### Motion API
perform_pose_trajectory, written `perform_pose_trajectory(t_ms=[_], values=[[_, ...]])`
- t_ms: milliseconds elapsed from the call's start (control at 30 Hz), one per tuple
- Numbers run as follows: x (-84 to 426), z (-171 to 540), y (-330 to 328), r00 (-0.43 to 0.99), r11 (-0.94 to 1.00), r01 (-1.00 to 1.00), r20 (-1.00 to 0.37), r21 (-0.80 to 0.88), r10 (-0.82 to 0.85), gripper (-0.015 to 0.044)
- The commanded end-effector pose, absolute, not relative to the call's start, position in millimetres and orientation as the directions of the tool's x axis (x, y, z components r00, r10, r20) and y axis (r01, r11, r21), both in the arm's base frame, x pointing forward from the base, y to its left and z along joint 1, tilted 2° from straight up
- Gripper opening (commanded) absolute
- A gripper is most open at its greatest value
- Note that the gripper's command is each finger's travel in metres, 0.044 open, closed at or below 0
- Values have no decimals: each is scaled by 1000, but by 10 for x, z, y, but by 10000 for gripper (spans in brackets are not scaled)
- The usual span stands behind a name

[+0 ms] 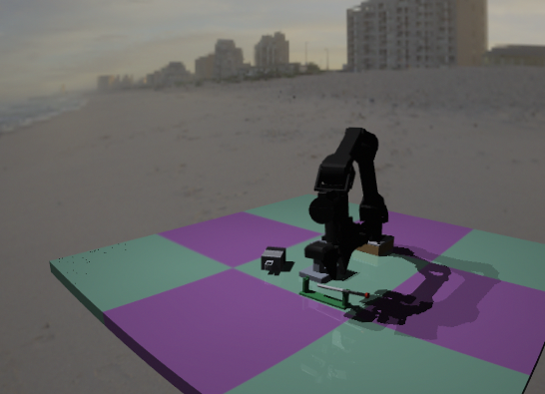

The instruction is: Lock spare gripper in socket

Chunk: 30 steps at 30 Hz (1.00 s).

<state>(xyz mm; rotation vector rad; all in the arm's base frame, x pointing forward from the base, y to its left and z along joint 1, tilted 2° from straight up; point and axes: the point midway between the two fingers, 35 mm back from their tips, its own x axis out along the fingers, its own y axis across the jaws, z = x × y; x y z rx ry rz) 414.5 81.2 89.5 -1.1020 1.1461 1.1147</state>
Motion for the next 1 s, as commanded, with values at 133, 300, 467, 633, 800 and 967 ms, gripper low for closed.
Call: perform_pose_trajectory(t_ms=[133,300,467,633,800,967], values=[[4135,737,801,65,107,-993,-995,-57,75,180],[4142,655,799,65,107,-993,-995,-57,75,180],[4149,574,796,65,107,-993,-995,-57,75,180],[4153,493,793,65,107,-993,-995,-57,75,180],[4155,412,790,65,107,-993,-995,-57,75,180],[4155,334,787,65,107,-993,-995,-57,75,180]])
